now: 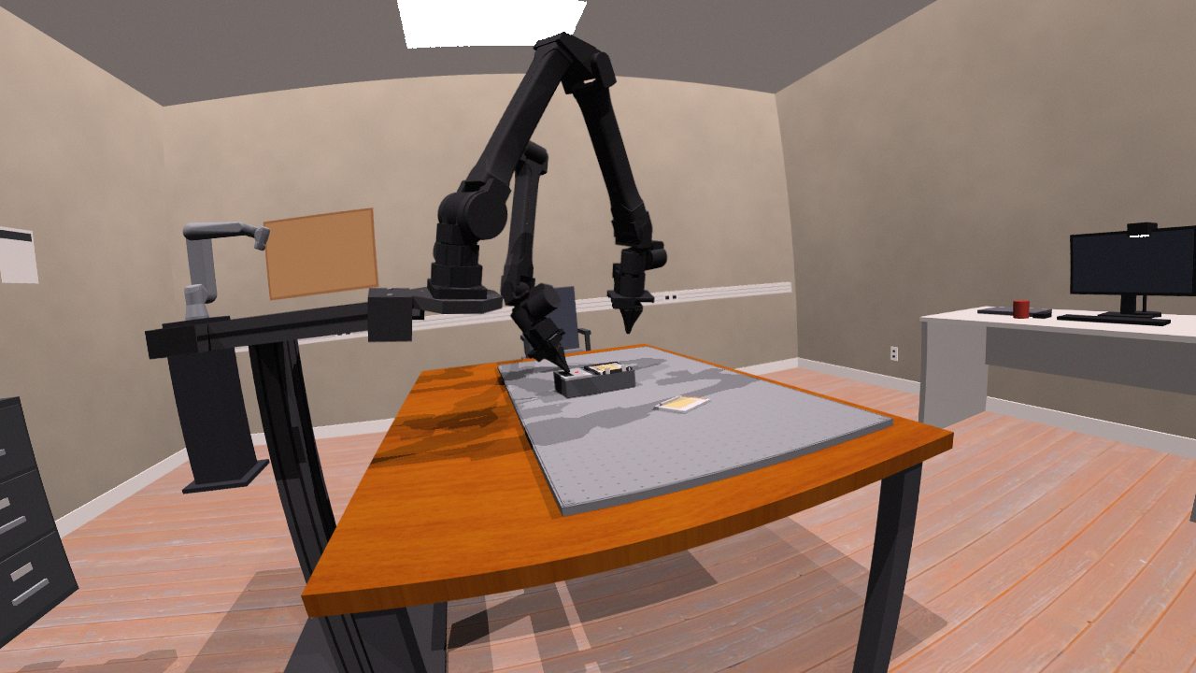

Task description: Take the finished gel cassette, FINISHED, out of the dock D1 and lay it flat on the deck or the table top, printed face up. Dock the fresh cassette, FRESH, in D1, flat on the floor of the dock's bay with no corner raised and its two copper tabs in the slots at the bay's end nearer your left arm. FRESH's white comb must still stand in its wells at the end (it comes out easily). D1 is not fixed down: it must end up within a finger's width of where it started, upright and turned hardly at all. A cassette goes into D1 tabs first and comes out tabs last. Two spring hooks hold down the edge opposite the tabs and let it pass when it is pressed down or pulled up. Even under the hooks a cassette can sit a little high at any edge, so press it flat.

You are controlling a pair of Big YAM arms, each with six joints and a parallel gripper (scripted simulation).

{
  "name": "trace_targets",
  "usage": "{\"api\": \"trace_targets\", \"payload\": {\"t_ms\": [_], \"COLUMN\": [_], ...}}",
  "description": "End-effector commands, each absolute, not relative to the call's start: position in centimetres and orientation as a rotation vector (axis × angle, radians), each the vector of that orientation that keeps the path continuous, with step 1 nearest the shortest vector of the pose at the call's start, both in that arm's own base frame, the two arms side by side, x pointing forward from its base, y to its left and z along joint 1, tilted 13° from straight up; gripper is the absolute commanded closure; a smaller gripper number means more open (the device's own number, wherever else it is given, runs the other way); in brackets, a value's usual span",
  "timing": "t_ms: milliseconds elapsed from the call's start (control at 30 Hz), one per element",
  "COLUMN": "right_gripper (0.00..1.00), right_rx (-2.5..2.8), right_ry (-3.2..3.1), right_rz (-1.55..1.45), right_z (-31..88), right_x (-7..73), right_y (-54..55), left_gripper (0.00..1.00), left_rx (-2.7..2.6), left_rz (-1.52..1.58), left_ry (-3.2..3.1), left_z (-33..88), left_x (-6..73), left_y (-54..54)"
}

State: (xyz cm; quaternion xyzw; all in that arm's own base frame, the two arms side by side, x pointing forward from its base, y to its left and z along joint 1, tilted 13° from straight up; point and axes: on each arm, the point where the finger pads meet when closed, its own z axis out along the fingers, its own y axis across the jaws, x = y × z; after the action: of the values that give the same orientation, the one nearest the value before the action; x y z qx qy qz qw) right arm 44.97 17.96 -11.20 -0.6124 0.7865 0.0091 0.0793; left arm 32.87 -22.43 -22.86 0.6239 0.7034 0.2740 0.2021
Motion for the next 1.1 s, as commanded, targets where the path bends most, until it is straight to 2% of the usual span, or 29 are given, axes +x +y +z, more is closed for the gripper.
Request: {"api": "trace_targets", "payload": {"t_ms": [0,1067], "right_gripper": [1.0,1.0], "right_rx": [-1.946,-1.95], "right_ry": [2.186,2.125], "right_rz": [0.018,0.011], "right_z": [-11.4,-15.5], "right_x": [47.2,44.8], "right_y": [20.9,26.9], "left_gripper": [1.0,1.0], "left_rx": [1.867,1.867], "left_rz": [0.773,0.773], "left_ry": [2.043,2.043], "left_z": [-27.7,-27.7], "left_x": [30.2,30.2], "left_y": [-18.6,-18.6]}}
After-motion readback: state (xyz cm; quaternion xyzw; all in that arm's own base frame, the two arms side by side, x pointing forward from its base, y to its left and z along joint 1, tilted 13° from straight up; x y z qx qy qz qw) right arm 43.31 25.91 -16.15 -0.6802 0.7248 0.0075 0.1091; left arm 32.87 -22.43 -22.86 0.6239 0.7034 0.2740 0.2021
